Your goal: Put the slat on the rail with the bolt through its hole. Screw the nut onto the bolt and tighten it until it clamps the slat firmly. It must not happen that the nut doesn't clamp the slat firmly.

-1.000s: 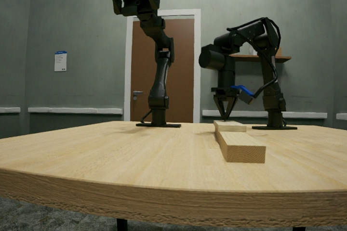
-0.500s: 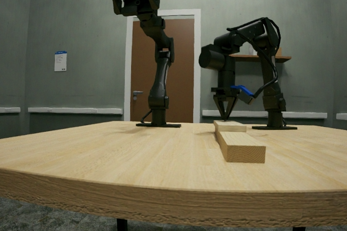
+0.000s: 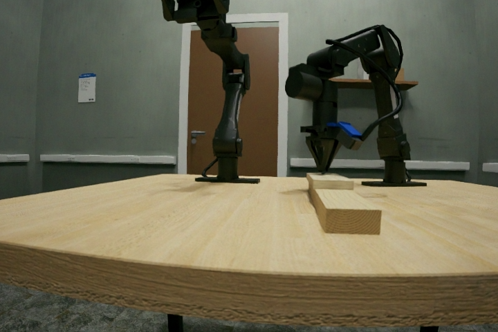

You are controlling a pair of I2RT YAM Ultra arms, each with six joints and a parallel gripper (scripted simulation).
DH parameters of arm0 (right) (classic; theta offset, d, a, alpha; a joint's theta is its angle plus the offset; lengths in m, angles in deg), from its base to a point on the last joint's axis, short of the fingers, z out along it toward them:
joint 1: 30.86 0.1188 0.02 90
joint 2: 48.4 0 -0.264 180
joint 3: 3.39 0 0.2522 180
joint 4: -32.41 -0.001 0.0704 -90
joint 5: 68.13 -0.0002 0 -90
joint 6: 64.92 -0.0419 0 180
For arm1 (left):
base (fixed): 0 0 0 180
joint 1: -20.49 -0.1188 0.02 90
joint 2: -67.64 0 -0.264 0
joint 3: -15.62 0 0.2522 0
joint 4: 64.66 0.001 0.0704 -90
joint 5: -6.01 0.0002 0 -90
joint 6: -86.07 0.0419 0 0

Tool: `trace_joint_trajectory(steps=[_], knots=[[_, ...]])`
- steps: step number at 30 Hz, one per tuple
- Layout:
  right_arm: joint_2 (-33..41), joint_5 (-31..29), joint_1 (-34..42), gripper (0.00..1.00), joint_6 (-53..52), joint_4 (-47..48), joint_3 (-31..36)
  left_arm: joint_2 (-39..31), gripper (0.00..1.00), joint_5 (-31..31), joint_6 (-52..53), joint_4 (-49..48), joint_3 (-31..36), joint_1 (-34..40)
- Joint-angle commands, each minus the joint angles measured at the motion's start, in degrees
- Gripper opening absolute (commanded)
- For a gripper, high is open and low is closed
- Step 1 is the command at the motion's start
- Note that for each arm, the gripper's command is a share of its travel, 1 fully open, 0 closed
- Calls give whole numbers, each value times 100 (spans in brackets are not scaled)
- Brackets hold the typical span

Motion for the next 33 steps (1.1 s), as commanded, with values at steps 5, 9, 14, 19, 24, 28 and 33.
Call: trace_joint_trajectory(steps=[5, 9, 14, 19, 24, 28, 33], knots=[[52, 52, -26, 100, 24, 100, -27, 16, 12, -94, 1018, -85, 98, 61], [52, 52, -26, 100, 24, 100, -27, 17, 12, -94, 1474, -85, 98, 61], [52, 52, -26, 100, 24, 100, -27, 14, 12, -90, 1831, -89, 101, 59], [52, 52, -26, 100, 24, 100, -27, 16, 12, -93, 2395, -87, 99, 61], [52, 52, -26, 100, 24, 100, -27, 17, 12, -94, 2964, -87, 99, 61], [52, 52, -26, 100, 24, 100, -27, 17, 12, -94, 3421, -87, 98, 61], [52, 52, -26, 100, 24, 100, -27, 16, 12, -92, 3774, -89, 101, 60]])
